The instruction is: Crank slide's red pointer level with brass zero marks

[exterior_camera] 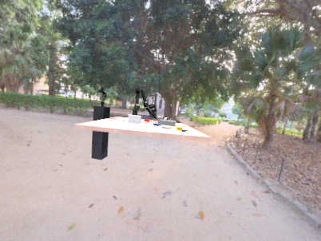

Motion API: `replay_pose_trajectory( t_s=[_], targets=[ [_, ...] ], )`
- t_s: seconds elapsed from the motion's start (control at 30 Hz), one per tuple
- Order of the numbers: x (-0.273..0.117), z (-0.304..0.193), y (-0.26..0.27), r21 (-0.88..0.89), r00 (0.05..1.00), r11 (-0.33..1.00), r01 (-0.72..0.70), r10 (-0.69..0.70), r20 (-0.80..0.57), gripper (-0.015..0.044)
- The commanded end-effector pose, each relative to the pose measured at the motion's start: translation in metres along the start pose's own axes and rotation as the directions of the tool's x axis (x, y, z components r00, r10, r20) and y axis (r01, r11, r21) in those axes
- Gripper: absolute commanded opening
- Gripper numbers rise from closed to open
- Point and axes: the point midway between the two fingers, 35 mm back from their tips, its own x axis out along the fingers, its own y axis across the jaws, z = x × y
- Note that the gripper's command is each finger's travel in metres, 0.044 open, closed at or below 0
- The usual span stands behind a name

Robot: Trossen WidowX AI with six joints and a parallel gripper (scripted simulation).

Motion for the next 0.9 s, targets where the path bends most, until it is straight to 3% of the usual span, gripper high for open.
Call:
replay_pose_trajectory(
  t_s=[0.0,0.47,0.87],
  targets=[
    [-0.0014,0.0012,0.0008,0.001,1.000,1.000,0.000,0.000,0.005,0.0000],
    [-0.0007,0.0007,0.0005,0.001,1.000,1.000,-0.001,0.001,0.002,0.0000],
    [-0.0007,0.0007,0.0005,0.001,1.000,1.000,-0.001,0.001,0.002,0.0315]
  ],
)
